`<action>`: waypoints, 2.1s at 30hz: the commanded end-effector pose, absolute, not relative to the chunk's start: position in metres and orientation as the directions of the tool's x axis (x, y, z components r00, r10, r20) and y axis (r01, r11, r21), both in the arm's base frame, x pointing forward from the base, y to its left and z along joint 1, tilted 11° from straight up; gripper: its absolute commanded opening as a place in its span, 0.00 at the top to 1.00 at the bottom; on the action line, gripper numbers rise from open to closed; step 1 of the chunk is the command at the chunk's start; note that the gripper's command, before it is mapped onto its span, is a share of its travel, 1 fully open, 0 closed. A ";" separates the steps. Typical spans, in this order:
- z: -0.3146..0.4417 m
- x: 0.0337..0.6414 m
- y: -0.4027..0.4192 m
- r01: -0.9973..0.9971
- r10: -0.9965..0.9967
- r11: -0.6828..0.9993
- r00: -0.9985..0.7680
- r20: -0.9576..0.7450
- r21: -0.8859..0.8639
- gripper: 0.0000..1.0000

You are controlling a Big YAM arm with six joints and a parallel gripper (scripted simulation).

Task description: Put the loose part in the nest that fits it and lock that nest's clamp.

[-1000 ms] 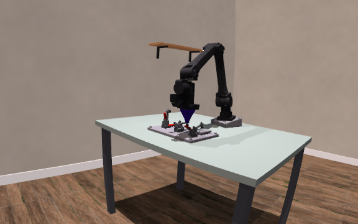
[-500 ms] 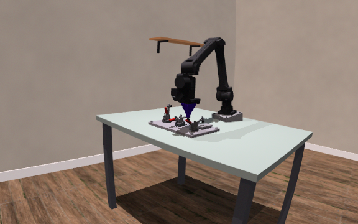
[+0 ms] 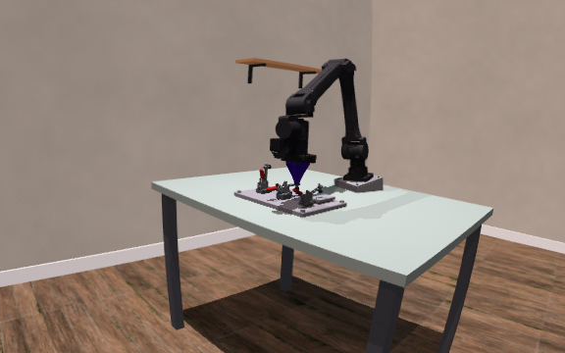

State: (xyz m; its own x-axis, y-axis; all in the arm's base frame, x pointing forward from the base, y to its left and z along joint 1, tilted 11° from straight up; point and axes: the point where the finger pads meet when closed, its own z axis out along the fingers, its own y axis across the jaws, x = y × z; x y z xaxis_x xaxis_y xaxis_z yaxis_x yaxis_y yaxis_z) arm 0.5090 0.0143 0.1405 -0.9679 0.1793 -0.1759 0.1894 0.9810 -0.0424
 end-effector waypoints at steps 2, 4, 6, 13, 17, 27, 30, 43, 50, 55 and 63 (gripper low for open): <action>0.174 0.520 0.023 0.185 0.173 0.982 -0.956 -0.238 -0.029 1.00; 0.174 0.520 0.023 0.185 0.173 0.982 -0.956 -0.238 -0.029 1.00; 0.174 0.520 0.023 0.185 0.173 0.982 -0.956 -0.238 -0.029 1.00; 0.168 0.519 0.023 0.185 0.173 0.982 -0.956 -0.237 -0.029 1.00; 0.136 0.513 0.022 0.183 0.172 0.982 -0.967 -0.187 -0.042 1.00; 0.128 0.515 0.023 0.183 0.172 0.982 -0.968 -0.183 -0.043 1.00; 0.128 0.514 0.023 0.183 0.172 0.982 -0.969 -0.180 -0.044 1.00; 0.128 0.514 0.023 0.183 0.172 0.982 -0.968 -0.181 -0.044 1.00; 0.128 0.514 0.023 0.183 0.172 0.982 -0.968 -0.181 -0.044 1.00; 0.128 0.514 0.023 0.183 0.172 0.982 -0.968 -0.181 -0.044 1.00; 0.125 0.514 0.023 0.183 0.172 0.982 -0.969 -0.180 -0.044 1.00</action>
State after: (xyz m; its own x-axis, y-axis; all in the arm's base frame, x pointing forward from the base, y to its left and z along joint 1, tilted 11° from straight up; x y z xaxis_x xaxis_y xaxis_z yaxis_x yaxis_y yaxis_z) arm 0.5120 0.0149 0.1354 -0.9662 0.1791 -0.1856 0.1896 0.9810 -0.0403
